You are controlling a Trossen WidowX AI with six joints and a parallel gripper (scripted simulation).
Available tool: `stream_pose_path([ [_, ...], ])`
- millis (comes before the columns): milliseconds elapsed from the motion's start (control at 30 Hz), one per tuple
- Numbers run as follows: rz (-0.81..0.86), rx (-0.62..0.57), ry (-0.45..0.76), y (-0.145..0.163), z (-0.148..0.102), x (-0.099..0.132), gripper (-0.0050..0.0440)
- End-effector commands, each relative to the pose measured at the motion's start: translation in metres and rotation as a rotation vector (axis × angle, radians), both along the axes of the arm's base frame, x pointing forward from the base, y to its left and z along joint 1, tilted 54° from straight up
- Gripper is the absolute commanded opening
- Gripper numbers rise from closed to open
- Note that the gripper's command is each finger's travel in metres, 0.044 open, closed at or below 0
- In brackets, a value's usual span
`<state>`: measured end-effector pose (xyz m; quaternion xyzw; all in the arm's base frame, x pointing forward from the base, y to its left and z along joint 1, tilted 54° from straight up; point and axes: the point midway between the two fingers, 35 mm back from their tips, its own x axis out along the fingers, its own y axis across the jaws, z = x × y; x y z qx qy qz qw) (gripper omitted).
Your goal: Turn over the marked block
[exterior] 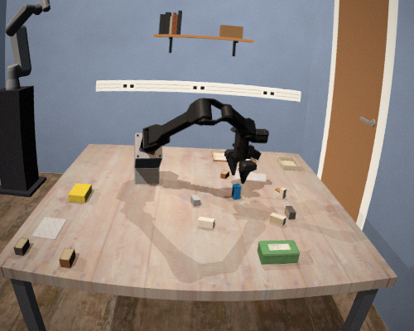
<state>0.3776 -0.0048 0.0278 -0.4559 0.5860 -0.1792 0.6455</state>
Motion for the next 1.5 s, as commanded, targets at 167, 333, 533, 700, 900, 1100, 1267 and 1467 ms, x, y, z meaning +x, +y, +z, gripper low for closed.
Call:
stream_pose_path([
  [167, 0.003, 0.000, -0.005, -0.002, 0.000, 0.001, 0.0440],
  [333, 0.004, -0.001, 0.001, -0.006, -0.005, 0.002, 0.0440],
  [533, 0.004, 0.000, -0.002, -0.011, -0.007, 0.004, 0.0440],
  [700, 0.004, 0.001, 0.002, -0.018, -0.015, 0.006, 0.0440],
  [900, 0.004, 0.002, 0.002, -0.028, -0.023, 0.009, 0.0440],
  [1100, 0.004, 0.002, 0.002, -0.035, -0.028, 0.011, 0.0440],
  [1267, 0.004, 0.003, 0.002, -0.043, -0.034, 0.014, 0.0440],
  [1467, 0.004, 0.002, 0.002, -0.050, -0.039, 0.016, 0.0440],
])
